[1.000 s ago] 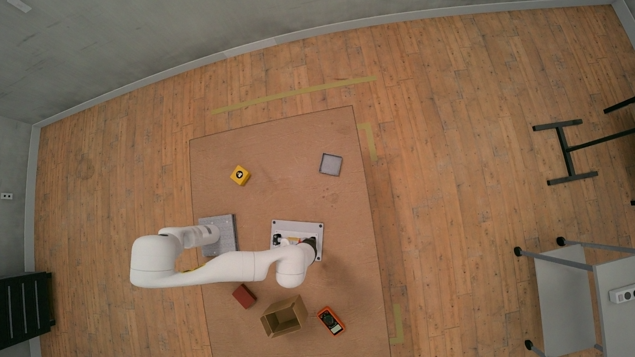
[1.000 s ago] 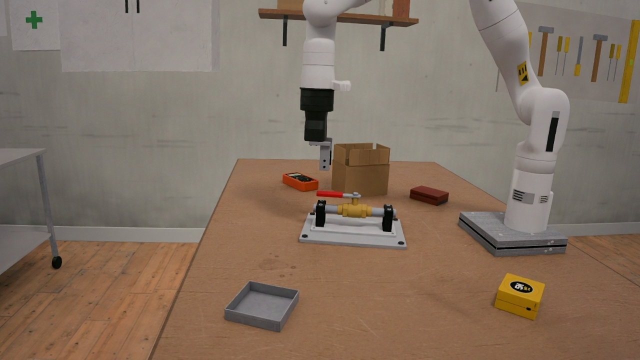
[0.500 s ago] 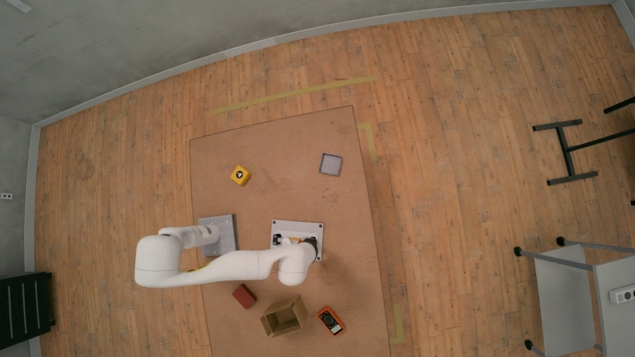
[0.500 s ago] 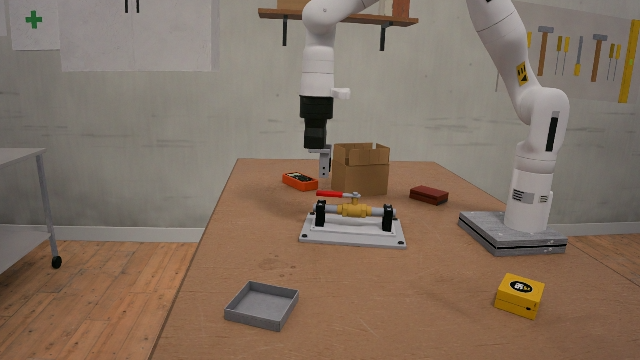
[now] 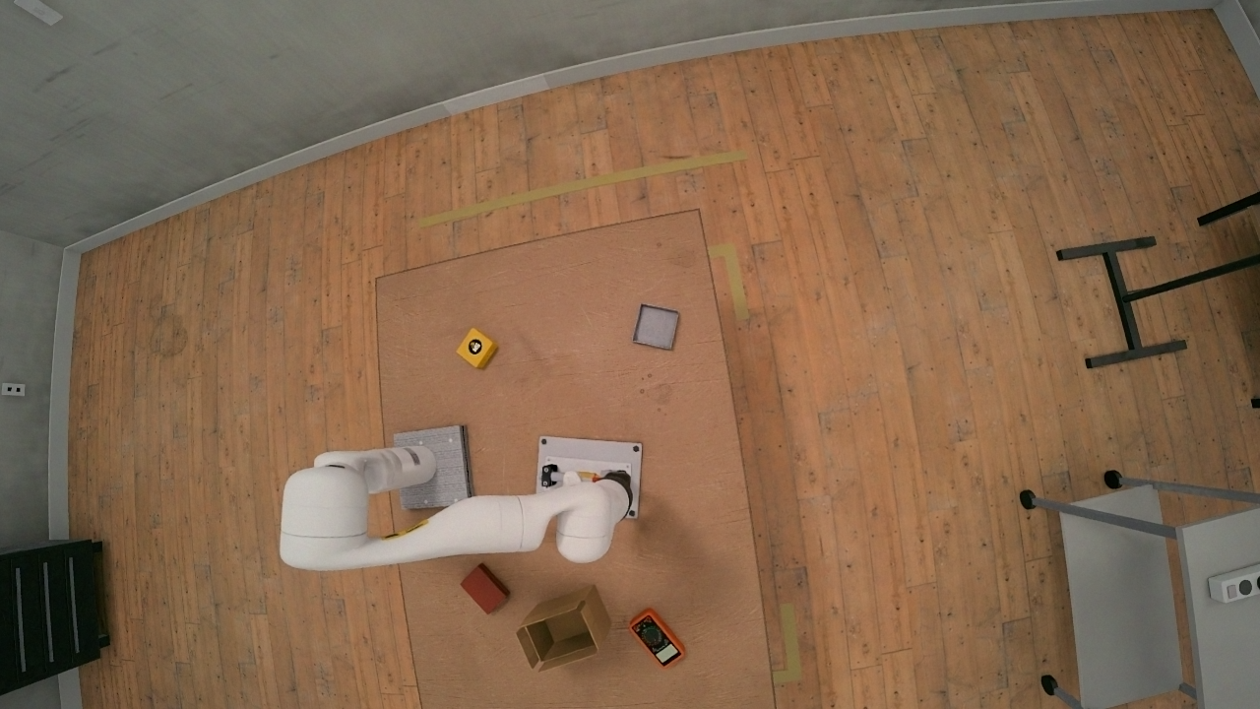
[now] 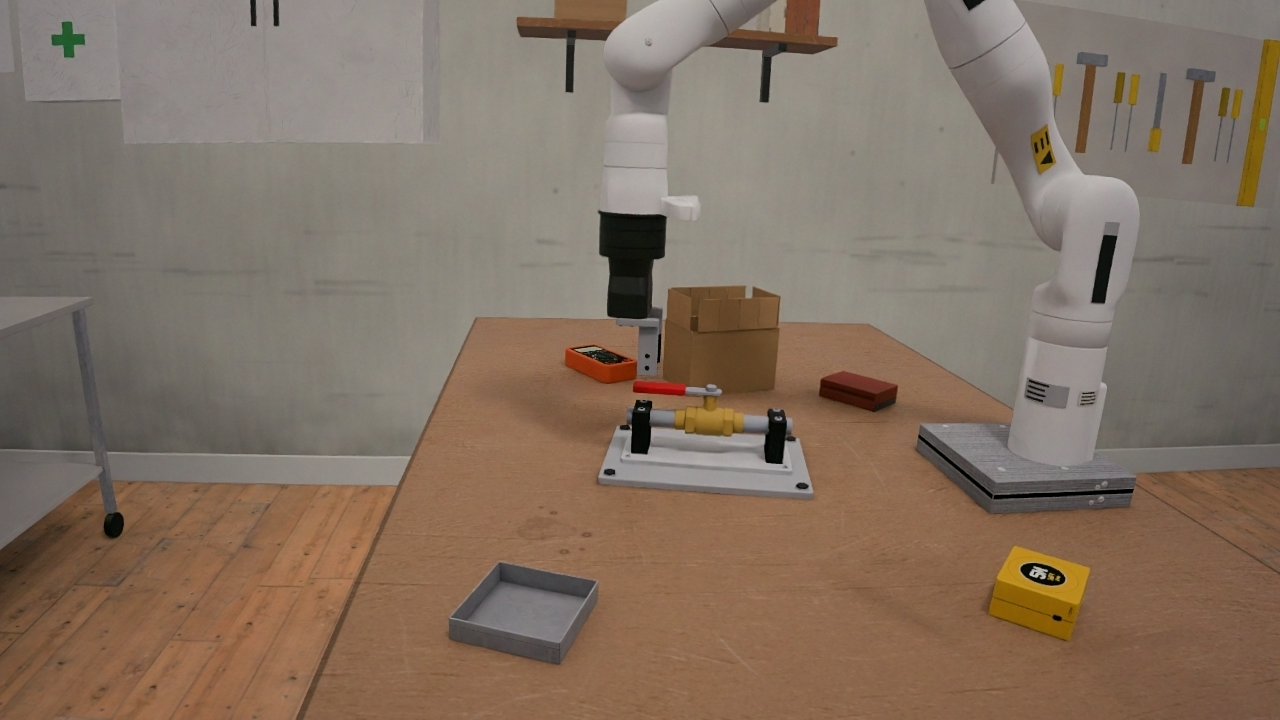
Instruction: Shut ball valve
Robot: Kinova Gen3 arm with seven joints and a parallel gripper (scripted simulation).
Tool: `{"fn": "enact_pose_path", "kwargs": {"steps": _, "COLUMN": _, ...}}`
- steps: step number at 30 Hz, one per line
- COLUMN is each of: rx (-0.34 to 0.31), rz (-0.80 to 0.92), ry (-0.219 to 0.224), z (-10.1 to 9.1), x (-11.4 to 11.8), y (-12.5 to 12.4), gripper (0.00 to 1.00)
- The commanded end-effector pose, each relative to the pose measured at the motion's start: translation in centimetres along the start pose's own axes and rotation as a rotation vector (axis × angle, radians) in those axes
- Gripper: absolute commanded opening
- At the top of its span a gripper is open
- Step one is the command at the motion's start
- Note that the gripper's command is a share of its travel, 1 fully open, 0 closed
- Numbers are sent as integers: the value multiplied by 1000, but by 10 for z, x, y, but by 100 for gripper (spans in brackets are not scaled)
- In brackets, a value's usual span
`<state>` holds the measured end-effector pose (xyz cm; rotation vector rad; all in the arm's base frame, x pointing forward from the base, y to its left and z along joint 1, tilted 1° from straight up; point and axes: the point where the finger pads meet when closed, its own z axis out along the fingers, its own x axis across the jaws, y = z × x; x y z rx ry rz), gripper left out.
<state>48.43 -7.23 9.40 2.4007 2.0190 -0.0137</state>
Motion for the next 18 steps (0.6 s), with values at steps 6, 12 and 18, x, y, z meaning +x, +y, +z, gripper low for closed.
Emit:
{"fn": "enact_pose_path", "kwargs": {"steps": 6, "rx": -2, "rz": 0, "ry": 0, "z": 8, "x": 0, "y": 1, "gripper": 100}}
{"fn": "enact_pose_path", "kwargs": {"steps": 12, "rx": -2, "rz": 0, "ry": 0, "z": 10, "x": 0, "y": 1, "gripper": 100}}
{"fn": "enact_pose_path", "kwargs": {"steps": 18, "rx": -2, "rz": 0, "ry": 0, "z": 12, "x": 0, "y": 1, "gripper": 100}}
